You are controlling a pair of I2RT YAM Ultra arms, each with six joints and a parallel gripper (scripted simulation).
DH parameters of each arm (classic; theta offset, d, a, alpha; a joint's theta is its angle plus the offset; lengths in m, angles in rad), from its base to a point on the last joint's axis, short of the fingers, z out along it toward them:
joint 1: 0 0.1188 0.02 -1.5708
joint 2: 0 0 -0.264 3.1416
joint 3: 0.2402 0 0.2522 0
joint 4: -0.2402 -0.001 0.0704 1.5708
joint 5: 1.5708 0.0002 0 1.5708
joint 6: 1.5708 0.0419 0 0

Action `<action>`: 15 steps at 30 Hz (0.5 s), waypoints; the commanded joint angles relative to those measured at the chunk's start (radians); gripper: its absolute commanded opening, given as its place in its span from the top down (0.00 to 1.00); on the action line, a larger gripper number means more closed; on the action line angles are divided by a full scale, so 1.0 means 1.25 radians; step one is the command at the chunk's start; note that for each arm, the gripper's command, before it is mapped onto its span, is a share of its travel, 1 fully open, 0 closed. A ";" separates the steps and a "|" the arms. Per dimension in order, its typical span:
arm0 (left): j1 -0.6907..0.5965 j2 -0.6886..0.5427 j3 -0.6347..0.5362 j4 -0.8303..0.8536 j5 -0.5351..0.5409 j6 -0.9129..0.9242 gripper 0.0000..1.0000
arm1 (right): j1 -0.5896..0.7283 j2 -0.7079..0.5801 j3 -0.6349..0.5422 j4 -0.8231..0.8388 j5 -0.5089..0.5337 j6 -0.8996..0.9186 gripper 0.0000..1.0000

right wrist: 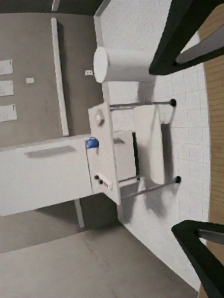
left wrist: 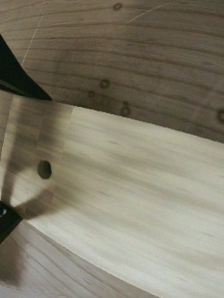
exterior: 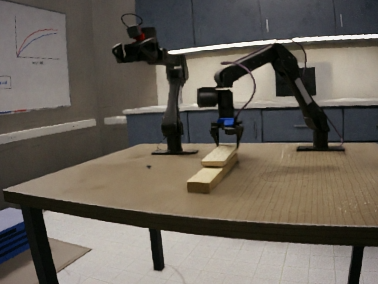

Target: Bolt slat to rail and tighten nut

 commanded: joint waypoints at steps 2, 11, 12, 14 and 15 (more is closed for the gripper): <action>0.001 0.001 -0.012 0.022 -0.006 -0.003 0.28 | -0.001 0.000 0.005 0.000 0.005 -0.005 0.00; 0.001 0.003 -0.027 0.040 -0.006 -0.002 0.28 | -0.001 0.000 0.005 0.000 0.005 -0.005 0.00; 0.001 0.004 -0.029 0.042 -0.006 -0.002 0.28 | -0.001 0.000 0.005 0.000 0.005 -0.005 0.00; 0.001 0.004 -0.032 0.046 -0.006 -0.002 0.28 | -0.001 0.000 0.005 0.000 0.005 -0.005 0.00; 0.001 0.004 -0.032 0.046 -0.006 -0.002 0.28 | -0.001 0.000 0.005 0.000 0.005 -0.005 0.00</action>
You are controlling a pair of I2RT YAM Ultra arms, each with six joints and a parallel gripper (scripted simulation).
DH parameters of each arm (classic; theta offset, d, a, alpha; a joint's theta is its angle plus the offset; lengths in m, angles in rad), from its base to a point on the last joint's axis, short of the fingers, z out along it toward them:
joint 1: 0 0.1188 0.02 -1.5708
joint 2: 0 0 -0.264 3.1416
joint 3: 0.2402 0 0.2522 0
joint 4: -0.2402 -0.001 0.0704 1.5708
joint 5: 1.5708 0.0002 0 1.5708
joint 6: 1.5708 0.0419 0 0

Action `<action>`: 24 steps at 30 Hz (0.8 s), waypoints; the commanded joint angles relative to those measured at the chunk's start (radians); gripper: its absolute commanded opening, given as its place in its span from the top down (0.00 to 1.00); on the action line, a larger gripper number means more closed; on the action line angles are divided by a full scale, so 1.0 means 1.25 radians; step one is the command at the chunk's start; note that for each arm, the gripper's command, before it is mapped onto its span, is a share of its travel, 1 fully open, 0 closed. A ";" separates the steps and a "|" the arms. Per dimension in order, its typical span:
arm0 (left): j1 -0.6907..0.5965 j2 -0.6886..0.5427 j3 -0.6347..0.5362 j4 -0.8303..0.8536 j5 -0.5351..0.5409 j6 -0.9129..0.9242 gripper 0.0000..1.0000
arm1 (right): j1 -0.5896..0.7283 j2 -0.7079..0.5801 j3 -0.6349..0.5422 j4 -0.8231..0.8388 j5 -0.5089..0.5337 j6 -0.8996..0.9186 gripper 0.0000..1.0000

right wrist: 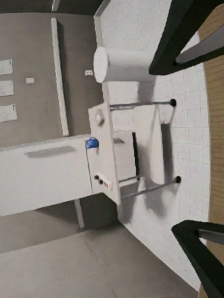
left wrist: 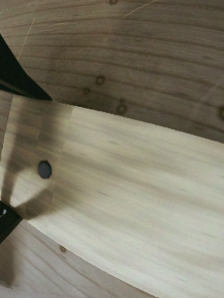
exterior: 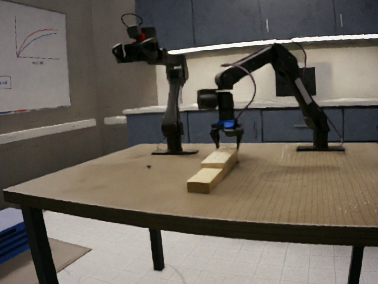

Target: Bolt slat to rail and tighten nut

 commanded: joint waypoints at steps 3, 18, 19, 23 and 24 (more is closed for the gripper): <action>0.001 0.005 -0.012 0.022 -0.006 -0.002 0.28 | -0.001 0.000 0.005 0.000 0.005 -0.005 0.00; 0.001 0.012 -0.020 0.032 -0.006 -0.002 0.28 | -0.001 0.000 0.005 0.000 0.005 -0.005 0.00; 0.001 0.012 -0.020 0.032 -0.006 -0.002 0.28 | -0.001 0.000 0.005 0.000 0.005 -0.005 0.00; 0.001 0.005 -0.011 0.021 -0.006 -0.001 0.28 | -0.001 0.000 0.005 0.000 0.005 -0.005 0.00; 0.001 0.005 -0.011 0.021 -0.006 -0.001 0.28 | -0.001 0.000 0.005 0.000 0.005 -0.005 0.00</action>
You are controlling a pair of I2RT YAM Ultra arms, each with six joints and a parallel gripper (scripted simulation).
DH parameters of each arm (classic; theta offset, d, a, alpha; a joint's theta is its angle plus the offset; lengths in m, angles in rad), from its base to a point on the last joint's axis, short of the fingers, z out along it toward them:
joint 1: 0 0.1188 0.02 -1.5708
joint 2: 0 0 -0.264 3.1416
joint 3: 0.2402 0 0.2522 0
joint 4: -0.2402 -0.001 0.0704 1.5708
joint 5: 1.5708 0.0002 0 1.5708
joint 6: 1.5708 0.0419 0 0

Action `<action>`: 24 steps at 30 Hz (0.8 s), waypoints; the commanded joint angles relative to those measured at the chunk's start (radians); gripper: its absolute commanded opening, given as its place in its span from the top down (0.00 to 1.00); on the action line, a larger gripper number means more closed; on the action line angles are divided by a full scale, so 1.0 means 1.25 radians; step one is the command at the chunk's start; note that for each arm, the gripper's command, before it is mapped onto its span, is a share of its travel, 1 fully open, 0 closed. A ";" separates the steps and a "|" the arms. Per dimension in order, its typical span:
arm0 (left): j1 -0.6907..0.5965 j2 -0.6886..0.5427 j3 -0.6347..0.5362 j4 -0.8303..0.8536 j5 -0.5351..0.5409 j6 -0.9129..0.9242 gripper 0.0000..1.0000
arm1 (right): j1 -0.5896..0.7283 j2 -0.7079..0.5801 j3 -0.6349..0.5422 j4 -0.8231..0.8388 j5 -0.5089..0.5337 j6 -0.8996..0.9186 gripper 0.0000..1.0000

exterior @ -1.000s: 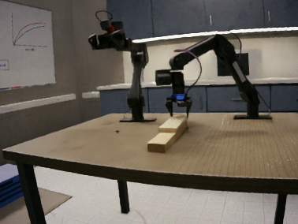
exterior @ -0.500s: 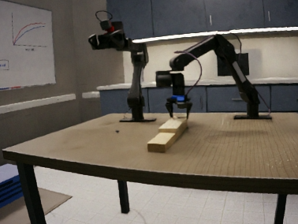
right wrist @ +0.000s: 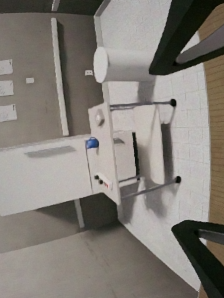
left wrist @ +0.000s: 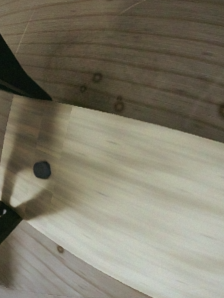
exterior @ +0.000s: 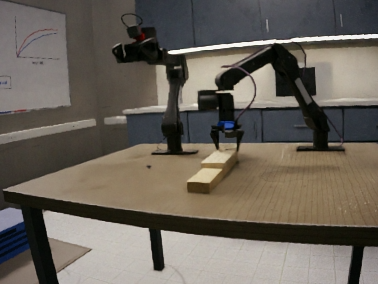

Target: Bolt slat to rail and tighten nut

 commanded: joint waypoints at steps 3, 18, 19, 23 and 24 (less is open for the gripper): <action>0.001 0.004 0.007 -0.002 -0.006 -0.001 0.28 | -0.001 0.000 0.005 0.000 0.005 -0.005 0.00; 0.002 -0.006 0.046 -0.051 -0.006 0.001 0.28 | -0.001 0.000 0.005 0.000 0.005 -0.005 0.00; 0.002 -0.007 0.049 -0.054 -0.006 0.001 0.28 | -0.001 0.000 0.005 0.000 0.005 -0.005 0.00; 0.002 -0.010 0.061 -0.070 -0.006 0.001 0.28 | -0.001 0.000 0.005 0.000 0.005 -0.005 0.00; 0.002 -0.011 0.064 -0.074 -0.006 0.001 0.28 | -0.001 0.000 0.005 0.000 0.005 -0.005 0.00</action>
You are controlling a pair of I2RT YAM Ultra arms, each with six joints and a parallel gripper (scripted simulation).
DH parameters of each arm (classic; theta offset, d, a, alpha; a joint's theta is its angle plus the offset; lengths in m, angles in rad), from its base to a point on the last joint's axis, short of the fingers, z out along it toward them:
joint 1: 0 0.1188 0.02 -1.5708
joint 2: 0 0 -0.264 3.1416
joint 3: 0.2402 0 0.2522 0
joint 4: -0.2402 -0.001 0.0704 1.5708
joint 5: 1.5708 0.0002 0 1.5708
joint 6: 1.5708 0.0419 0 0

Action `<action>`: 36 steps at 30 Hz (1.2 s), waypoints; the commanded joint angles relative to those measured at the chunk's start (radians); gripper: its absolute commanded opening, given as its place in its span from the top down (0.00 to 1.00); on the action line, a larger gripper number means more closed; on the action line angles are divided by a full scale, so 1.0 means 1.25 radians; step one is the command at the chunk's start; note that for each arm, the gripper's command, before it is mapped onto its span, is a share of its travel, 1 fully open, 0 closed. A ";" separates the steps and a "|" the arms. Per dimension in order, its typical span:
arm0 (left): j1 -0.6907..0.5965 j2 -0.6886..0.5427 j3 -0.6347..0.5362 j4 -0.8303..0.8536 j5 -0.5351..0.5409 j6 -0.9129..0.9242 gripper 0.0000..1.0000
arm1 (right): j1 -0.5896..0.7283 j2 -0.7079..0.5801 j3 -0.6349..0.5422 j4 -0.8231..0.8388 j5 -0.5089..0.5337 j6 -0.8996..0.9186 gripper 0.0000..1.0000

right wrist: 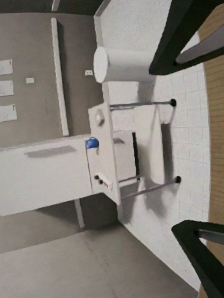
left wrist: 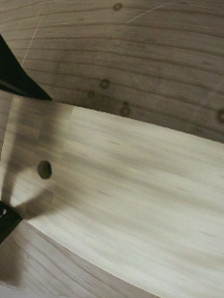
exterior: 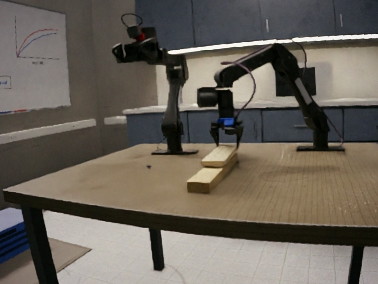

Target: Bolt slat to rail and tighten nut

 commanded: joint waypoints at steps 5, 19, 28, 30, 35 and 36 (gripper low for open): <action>0.003 -0.013 0.038 -0.040 -0.006 0.002 0.28 | -0.001 0.000 0.005 0.000 0.005 -0.005 0.00; 0.002 -0.011 0.037 -0.038 -0.006 0.001 0.28 | -0.001 0.000 0.005 0.000 0.005 -0.005 0.00; 0.002 -0.011 0.037 -0.038 -0.006 0.001 0.28 | -0.001 0.000 0.005 0.000 0.005 -0.005 0.00; 0.003 -0.012 0.036 -0.037 -0.006 0.002 0.28 | -0.001 0.000 0.005 0.000 0.005 -0.005 0.00; 0.003 -0.009 0.028 -0.028 -0.006 0.002 0.28 | -0.001 0.000 0.005 0.000 0.005 -0.005 0.00; 0.003 -0.009 0.027 -0.026 -0.006 0.002 0.28 | -0.001 0.000 0.005 0.000 0.005 -0.005 0.00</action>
